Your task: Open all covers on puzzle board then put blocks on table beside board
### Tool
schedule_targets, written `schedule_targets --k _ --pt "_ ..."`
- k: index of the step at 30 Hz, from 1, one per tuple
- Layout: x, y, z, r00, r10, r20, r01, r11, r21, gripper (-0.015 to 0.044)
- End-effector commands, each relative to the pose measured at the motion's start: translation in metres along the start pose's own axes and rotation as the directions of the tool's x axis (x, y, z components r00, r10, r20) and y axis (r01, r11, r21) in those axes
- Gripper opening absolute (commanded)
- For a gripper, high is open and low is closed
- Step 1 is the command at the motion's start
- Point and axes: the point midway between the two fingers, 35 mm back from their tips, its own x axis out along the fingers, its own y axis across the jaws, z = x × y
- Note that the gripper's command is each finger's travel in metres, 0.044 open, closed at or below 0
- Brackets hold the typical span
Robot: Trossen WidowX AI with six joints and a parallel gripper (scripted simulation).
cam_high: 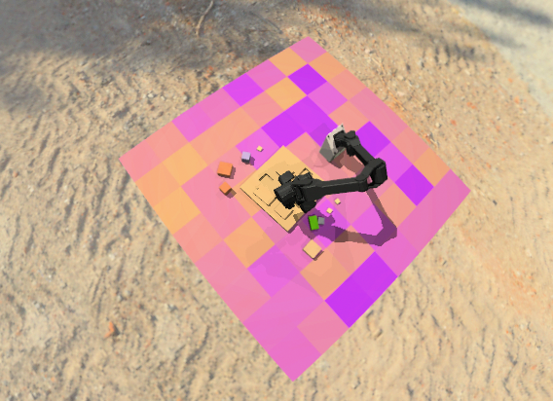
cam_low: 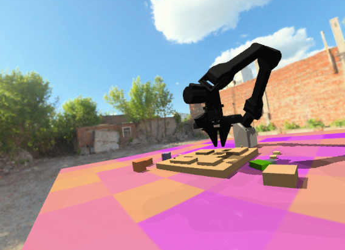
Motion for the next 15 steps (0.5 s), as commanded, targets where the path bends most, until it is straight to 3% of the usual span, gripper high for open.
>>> schedule_targets --k 1,15 --pt "0.0008 -0.0003 0.0003 1.000 -0.001 0.001 0.001 0.998 0.058 0.0144" --pt "0.0029 -0.0001 0.0001 1.000 -0.001 0.001 0.000 0.966 0.258 0.0144"
